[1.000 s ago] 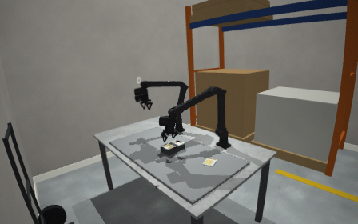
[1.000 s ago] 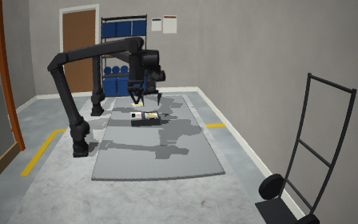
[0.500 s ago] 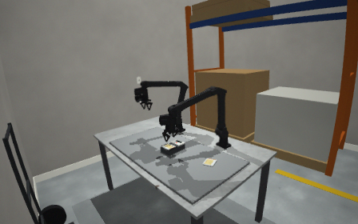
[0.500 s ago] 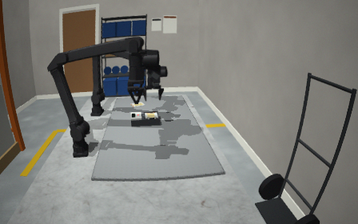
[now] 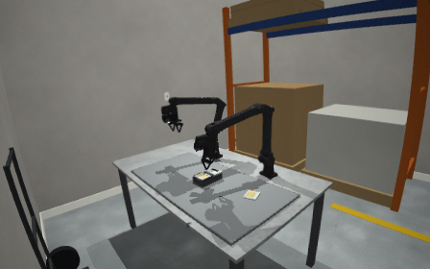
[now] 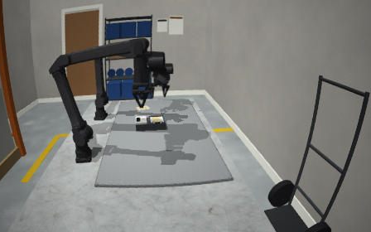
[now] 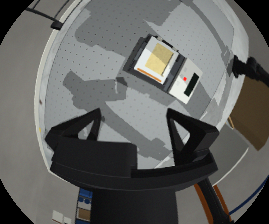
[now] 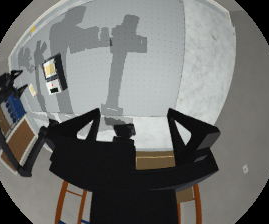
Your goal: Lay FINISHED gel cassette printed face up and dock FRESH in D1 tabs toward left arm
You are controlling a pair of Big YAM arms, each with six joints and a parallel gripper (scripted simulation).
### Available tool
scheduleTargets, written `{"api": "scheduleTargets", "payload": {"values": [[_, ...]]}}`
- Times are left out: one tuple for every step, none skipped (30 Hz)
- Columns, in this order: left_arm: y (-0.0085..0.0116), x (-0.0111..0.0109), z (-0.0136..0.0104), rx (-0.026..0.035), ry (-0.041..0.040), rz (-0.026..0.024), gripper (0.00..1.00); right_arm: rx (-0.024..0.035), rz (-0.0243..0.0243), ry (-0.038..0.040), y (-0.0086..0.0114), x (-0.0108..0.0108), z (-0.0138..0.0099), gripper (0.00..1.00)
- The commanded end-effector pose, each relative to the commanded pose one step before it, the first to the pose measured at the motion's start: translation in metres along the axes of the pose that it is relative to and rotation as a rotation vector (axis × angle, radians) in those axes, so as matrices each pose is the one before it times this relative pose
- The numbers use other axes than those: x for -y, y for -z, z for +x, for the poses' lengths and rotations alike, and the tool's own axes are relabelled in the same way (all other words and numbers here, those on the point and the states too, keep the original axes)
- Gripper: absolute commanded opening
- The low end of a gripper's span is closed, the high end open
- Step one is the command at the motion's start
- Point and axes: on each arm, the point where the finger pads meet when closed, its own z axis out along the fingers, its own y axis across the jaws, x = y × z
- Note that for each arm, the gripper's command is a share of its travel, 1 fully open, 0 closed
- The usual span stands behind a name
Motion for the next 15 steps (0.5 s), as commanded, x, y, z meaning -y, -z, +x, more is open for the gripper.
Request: {"api": "scheduleTargets", "payload": {"values": [[0.03379,-0.01462,-0.01095,0.03946,0.04543,-0.04893,0.98,0.01919,0.00167,0.00693,0.01847,0.00210,-0.01044,1.00],[0.00307,-0.00220,0.00328,-0.00592,0.03234,-0.00548,0.98,0.00000,0.00000,0.00000,0.00000,0.00000,0.00000,1.00],[0.00304,-0.00232,0.00322,-0.00592,0.03234,-0.00548,0.98,0.00000,0.00000,0.00000,0.00000,0.00000,0.00000,1.00],[0.00300,-0.00244,0.00316,-0.00384,0.02097,-0.00355,0.98,0.00000,0.00000,0.00000,0.00000,0.00000,0.00000,1.00],[0.00298,-0.00252,0.00312,0.00000,0.00000,0.00000,0.98,0.00000,0.00000,0.00000,0.00000,0.00000,0.00000,1.00],[0.00302,-0.00218,0.00333,-0.00564,0.03238,-0.00555,0.98,0.00000,0.00000,0.00000,0.00000,0.00000,0.00000,1.00],[0.00299,-0.00231,0.00327,-0.00564,0.03238,-0.00555,0.98,0.00000,0.00000,0.00000,0.00000,0.00000,0.00000,1.00],[0.00296,-0.00243,0.00321,-0.00564,0.03238,-0.00555,0.98,0.00000,0.00000,0.00000,0.00000,0.00000,0.00000,1.00],[0.00293,-0.00255,0.00315,-0.00564,0.03238,-0.00555,0.98,0.00000,0.00000,0.00000,0.00000,0.00000,0.00000,1.00],[0.00290,-0.00267,0.00308,-0.00363,0.02085,-0.00357,0.98,0.00000,0.00000,0.00000,0.00000,0.00000,0.00000,1.00],[0.00288,-0.00274,0.00304,0.00000,0.00000,0.00000,0.98,0.00000,0.00000,0.00000,0.00000,0.00000,0.00000,1.00],[0.00288,-0.00274,0.00304,0.00000,0.00000,0.00000,0.98,0.00000,0.00000,0.00000,0.00000,0.00000,0.00000,1.00],[0.00288,-0.00274,0.00304,0.00000,0.00000,0.00000,0.98,0.00000,0.00000,0.00000,0.00000,0.00000,0.00000,1.00],[0.00288,-0.00274,0.00304,0.00000,0.00000,0.00000,0.98,0.00000,0.00000,0.00000,0.00000,0.00000,0.00000,1.00],[0.00292,-0.00234,0.00332,-0.00538,0.03241,-0.00562,0.98,0.00000,0.00000,0.00000,0.00000,0.00000,0.00000,1.00]]}}
